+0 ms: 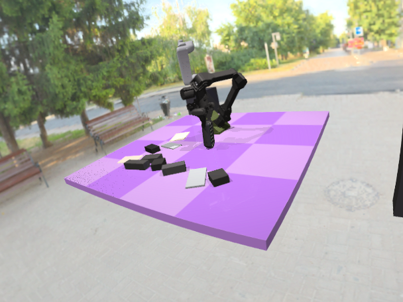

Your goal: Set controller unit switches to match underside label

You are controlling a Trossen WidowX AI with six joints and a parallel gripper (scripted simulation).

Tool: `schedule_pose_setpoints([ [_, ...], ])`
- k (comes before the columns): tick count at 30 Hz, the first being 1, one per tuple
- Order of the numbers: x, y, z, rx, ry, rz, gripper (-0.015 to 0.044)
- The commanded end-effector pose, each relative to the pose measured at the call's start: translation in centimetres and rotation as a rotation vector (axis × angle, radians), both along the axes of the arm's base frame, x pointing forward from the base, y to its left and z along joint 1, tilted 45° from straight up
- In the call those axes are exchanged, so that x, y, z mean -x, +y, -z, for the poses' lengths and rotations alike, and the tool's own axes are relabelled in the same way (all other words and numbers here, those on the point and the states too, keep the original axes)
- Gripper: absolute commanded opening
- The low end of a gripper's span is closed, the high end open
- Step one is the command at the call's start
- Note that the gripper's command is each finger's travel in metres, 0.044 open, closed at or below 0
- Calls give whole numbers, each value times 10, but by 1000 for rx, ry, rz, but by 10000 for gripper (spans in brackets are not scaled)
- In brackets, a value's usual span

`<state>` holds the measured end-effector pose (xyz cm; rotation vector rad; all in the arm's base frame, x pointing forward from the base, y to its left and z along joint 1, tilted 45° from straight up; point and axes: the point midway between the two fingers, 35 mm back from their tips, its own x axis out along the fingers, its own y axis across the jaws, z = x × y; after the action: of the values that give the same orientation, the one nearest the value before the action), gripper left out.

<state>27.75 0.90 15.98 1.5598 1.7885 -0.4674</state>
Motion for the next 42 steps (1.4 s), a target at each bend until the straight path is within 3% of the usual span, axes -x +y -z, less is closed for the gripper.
schedule_pose_setpoints([
  [1,-2,-2,6,5,6,-13,336],
  [42,-14,-31,39,6,5,-13,335],
])
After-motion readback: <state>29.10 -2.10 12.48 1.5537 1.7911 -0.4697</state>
